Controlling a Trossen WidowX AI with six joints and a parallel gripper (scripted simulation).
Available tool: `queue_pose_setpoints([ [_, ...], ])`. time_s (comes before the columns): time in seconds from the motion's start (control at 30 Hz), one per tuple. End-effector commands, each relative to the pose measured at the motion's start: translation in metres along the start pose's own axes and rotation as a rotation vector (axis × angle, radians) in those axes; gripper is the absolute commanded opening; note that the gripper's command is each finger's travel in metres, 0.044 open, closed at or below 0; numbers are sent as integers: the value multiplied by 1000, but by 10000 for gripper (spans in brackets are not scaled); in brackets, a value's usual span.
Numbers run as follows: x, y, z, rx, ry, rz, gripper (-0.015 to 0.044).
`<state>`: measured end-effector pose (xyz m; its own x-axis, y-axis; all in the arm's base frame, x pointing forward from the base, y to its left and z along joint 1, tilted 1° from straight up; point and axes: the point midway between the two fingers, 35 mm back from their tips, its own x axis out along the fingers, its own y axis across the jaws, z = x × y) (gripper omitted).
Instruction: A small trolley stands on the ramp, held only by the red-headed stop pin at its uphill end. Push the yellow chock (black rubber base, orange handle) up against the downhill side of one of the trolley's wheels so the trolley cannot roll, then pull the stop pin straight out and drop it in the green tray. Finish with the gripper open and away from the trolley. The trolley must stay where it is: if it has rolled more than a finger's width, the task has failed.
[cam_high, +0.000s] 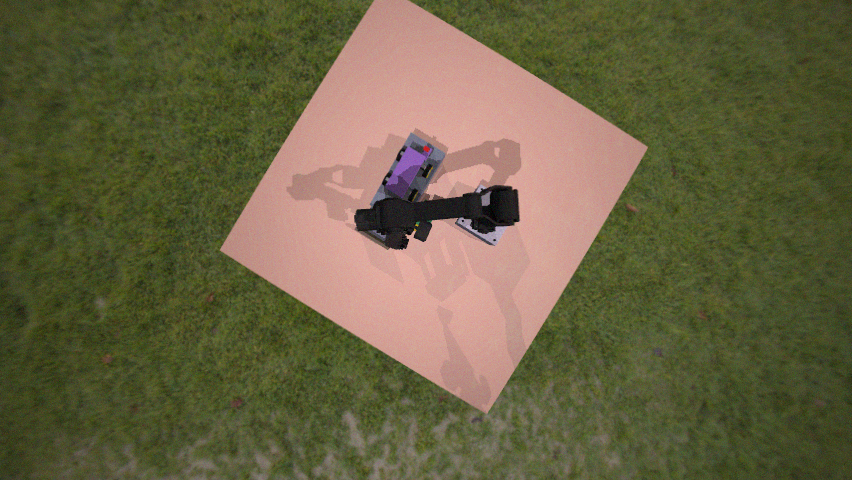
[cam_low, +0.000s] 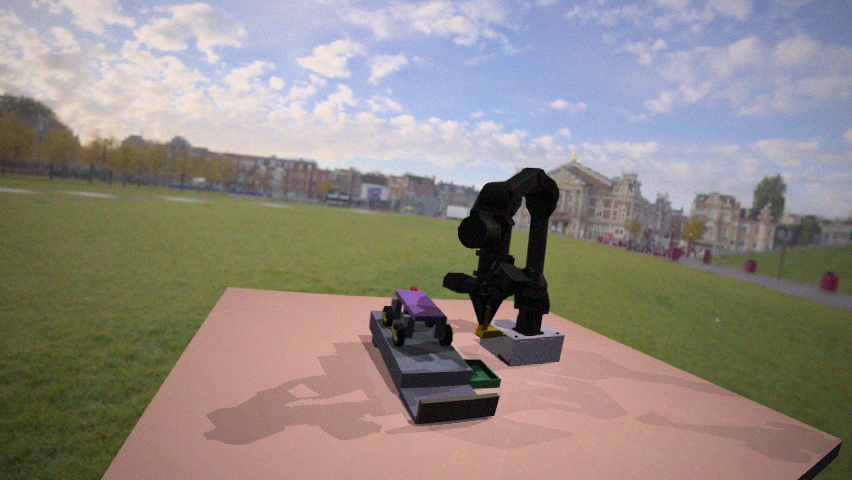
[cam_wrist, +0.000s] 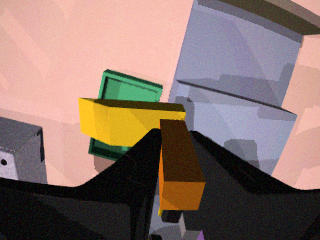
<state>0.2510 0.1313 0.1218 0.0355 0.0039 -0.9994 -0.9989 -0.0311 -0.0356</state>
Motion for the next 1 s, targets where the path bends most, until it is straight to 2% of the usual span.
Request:
queue_pose_setpoints([
  [0.0, -1, -2, 1, -111, 9, 0, 0],
  [0.97, -1, -3, 5, -1149, 67, 60, 0],
])
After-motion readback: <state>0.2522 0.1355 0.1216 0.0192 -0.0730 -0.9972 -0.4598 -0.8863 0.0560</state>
